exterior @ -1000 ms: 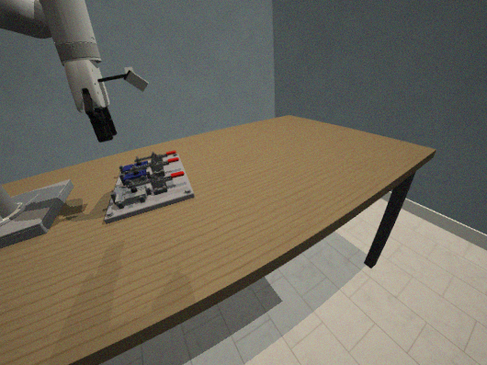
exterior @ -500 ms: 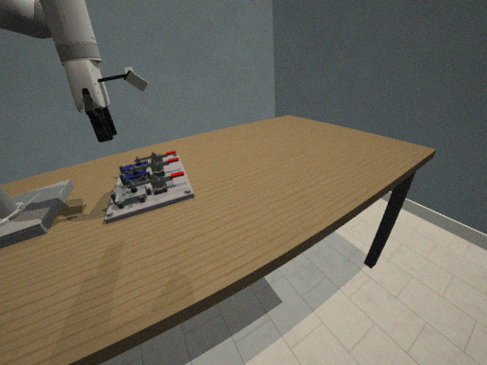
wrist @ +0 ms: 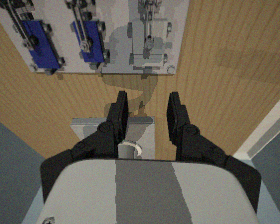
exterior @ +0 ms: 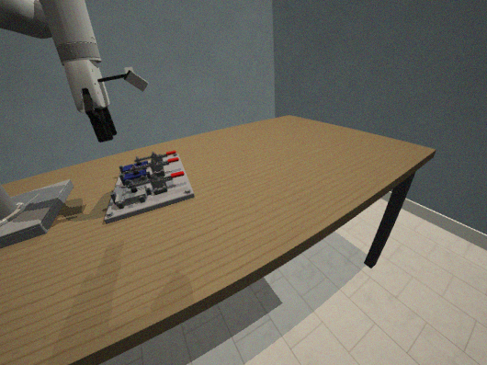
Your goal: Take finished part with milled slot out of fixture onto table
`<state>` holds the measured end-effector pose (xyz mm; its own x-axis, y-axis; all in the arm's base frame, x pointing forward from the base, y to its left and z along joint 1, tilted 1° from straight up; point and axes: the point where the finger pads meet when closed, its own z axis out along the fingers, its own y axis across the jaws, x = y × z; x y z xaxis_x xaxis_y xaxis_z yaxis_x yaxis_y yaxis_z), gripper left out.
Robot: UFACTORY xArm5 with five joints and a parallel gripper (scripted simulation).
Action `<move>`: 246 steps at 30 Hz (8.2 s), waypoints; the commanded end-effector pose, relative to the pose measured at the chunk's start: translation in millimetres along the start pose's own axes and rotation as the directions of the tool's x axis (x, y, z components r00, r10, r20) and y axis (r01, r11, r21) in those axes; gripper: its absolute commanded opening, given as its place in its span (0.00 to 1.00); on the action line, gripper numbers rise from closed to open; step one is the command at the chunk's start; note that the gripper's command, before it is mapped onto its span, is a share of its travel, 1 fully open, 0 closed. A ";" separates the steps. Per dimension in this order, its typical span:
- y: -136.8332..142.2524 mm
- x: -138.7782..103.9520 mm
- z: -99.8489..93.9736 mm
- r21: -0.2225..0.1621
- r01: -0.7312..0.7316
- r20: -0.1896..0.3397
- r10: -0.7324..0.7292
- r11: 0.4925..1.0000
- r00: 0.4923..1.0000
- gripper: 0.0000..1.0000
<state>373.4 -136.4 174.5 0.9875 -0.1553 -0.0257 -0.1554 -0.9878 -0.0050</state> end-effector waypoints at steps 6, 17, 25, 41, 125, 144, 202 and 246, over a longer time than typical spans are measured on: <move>0.2 1.0 -1.4 -0.001 0.000 -0.004 0.000 1.000 1.000 0.47; 0.2 1.0 -1.4 -0.001 0.000 -0.004 0.000 1.000 1.000 0.47; 0.3 1.0 -1.4 -0.001 0.000 -0.004 0.000 1.000 1.000 0.47; 1.1 1.0 -1.4 -0.001 0.000 -0.004 0.000 1.000 1.000 0.47; 1.2 133.4 58.0 -0.002 0.000 -0.004 0.000 1.000 1.000 0.47; 1.1 136.0 72.9 -0.002 0.000 -0.004 0.000 1.000 1.000 0.47; 1.1 137.7 155.2 -0.002 0.000 -0.003 0.000 1.000 1.000 0.47; 1.0 137.9 157.8 -0.002 0.000 -0.004 0.000 1.000 1.000 0.00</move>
<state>504.0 -157.1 11.4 0.9875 -0.1551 -0.0266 -0.1553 -0.9879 -0.0038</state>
